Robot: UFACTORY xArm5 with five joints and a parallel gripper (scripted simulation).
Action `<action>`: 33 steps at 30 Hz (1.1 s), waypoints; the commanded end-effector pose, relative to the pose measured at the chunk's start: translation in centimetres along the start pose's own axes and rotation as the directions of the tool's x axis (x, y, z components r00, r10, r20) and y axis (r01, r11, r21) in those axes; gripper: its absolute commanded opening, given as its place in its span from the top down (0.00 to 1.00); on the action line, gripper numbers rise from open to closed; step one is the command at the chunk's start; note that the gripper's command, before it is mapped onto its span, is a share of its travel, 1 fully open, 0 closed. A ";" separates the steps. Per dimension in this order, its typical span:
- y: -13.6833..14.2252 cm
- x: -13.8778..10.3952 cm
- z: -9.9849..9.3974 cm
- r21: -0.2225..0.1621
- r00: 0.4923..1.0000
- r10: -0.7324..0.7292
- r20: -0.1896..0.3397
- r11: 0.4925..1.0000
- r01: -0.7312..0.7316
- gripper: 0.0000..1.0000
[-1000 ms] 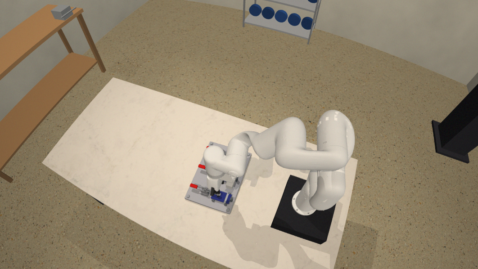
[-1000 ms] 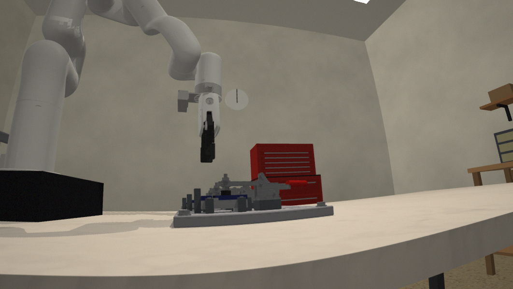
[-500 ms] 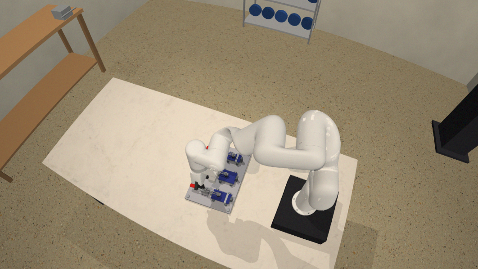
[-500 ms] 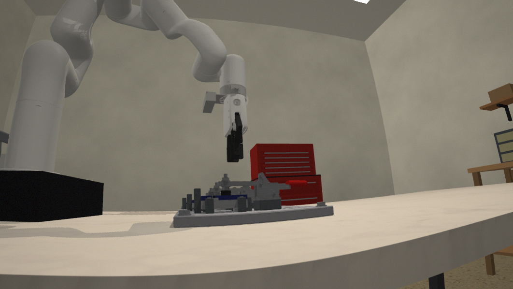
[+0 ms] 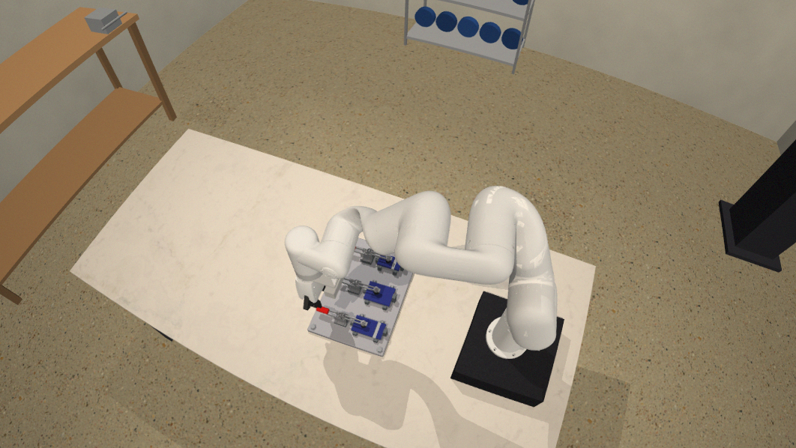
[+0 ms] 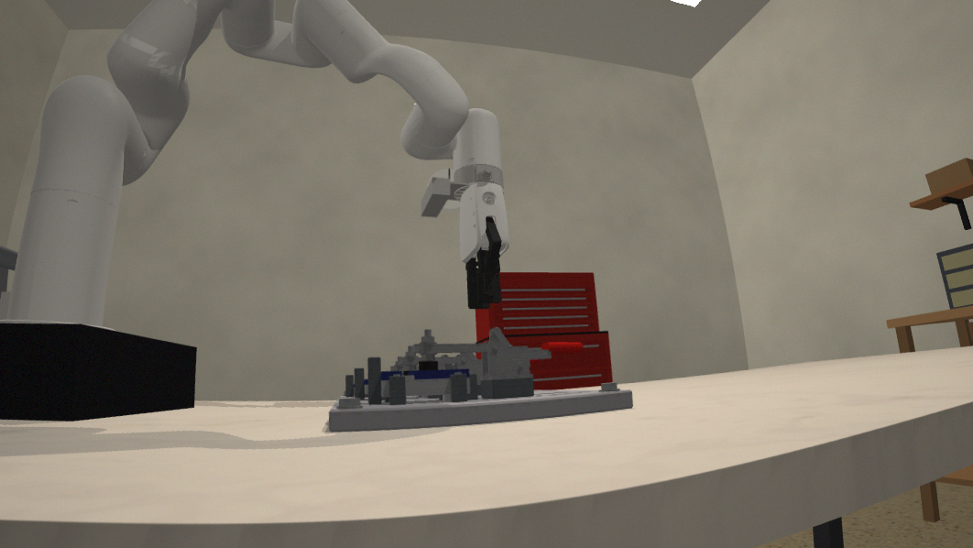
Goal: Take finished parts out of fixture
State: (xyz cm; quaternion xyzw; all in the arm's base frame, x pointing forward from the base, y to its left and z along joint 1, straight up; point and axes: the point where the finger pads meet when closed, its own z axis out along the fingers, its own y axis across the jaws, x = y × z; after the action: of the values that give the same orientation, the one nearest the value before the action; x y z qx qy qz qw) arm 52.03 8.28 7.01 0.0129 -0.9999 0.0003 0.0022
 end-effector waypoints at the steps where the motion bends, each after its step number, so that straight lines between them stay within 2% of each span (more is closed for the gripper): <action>1: 0.0 -0.4 -0.1 0.000 1.000 0.000 0.002 1.000 0.000 0.52; 10: 0.0 -0.4 0.6 0.000 1.000 0.000 0.002 1.000 0.000 0.52; 24: 0.0 -0.4 5.7 0.000 1.000 0.000 0.002 1.000 0.000 0.52; 33: 0.0 -0.4 7.4 0.000 1.000 0.000 0.002 1.000 0.000 0.52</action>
State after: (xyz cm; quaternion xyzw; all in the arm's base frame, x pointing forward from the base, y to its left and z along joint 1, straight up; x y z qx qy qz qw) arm 52.23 8.24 0.38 0.0129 -0.9999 0.0005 0.0033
